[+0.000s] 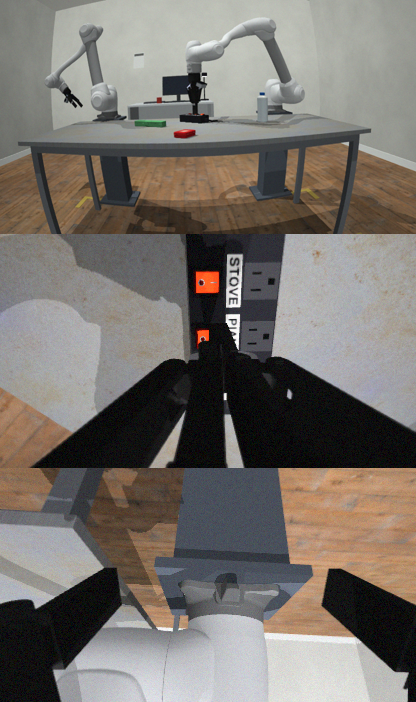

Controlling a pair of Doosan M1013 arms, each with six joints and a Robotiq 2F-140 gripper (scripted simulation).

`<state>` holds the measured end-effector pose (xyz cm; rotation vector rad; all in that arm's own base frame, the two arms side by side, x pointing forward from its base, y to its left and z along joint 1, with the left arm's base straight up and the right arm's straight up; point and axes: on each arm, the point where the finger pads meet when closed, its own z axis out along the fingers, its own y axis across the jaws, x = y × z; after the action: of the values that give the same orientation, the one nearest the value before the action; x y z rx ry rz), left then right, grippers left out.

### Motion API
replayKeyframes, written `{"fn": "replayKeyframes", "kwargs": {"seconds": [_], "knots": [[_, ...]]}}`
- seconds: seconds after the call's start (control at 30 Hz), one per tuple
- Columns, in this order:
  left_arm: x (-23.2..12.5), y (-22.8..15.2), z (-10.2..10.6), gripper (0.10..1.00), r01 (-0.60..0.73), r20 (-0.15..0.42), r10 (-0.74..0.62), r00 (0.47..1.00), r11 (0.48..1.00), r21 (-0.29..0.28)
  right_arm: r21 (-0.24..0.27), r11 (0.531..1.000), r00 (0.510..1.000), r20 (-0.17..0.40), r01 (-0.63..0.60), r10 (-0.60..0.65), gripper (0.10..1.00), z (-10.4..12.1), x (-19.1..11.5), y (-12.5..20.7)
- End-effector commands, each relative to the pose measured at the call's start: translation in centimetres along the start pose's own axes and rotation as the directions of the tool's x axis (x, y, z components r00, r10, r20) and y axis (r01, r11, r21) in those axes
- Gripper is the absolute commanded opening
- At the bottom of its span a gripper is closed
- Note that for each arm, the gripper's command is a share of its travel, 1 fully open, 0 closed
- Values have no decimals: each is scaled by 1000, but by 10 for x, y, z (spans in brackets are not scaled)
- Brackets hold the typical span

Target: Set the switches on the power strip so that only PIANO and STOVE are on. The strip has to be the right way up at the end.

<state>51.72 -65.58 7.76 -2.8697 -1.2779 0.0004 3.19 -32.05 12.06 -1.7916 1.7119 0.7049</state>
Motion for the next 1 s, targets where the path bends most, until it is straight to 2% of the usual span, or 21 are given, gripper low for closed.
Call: {"fn": "replayKeyframes", "kwargs": {"seconds": [0.0, 0.4, 0.8, 0.97], "knots": [[0, 0, -1, 99, 0, 0, 0, 1000, 1000, -2, 0, 1000, 1000, -1, 0, 0, 1000, -1, 0, 0], [0, 0, -4, 99, 0, 0, 0, 1000, 1000, -2, 0, 1000, 1000, -1, 0, 0, 1000, -1, 0, 0], [0, 0, -34, 99, 0, 0, 0, 1000, 1000, -2, 0, 1000, 1000, -1, 0, 0, 1000, -1, 0, 0], [0, 0, -38, 99, 0, 0, 0, 1000, 1000, -2, 0, 1000, 1000, -1, 0, 0, 1000, -1, 0, 0]]}}
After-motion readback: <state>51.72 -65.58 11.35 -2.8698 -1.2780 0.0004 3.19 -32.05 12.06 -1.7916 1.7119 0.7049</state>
